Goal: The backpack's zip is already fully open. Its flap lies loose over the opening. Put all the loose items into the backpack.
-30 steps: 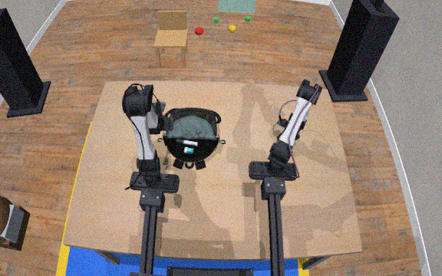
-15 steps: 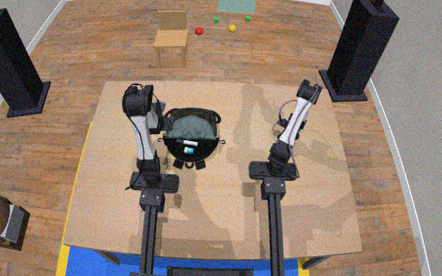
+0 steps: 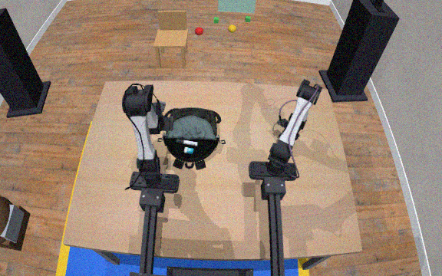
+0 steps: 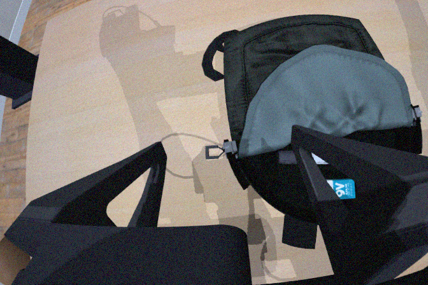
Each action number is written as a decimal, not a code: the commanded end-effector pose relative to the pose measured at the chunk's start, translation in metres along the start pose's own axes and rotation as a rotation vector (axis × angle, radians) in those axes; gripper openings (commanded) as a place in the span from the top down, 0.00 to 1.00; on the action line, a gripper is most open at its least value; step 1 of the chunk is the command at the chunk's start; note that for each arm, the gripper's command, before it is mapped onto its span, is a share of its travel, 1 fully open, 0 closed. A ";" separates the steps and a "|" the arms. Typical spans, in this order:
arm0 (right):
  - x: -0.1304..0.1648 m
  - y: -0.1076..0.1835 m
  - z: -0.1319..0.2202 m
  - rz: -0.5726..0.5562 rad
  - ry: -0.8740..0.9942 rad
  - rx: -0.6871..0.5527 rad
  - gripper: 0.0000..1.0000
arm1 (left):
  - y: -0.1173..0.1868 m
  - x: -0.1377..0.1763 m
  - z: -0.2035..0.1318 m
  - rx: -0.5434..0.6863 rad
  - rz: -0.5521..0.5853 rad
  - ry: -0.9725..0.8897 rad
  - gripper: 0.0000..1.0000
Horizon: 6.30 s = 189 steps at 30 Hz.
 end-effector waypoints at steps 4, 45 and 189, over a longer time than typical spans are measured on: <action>-0.008 0.001 -0.005 -0.011 0.005 0.015 0.58 | 0.002 -0.007 0.001 0.008 -0.025 -0.006 0.10; -0.032 0.127 -0.004 -0.012 0.005 0.030 0.58 | 0.002 -0.007 0.001 0.008 -0.025 -0.006 0.10; -0.181 -0.012 0.392 -0.012 0.849 -0.152 0.58 | 0.002 -0.007 0.001 0.008 -0.025 -0.006 0.10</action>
Point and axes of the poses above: on each arm, the point where the finger pads meet when closed, its own y axis back along the fingers, its own z axis across the jaws, x = y × z, the point moved 6 cm from there along y, back along the fingers, and after that the axes turned 2 degrees about -y, right-handed, at the moved point
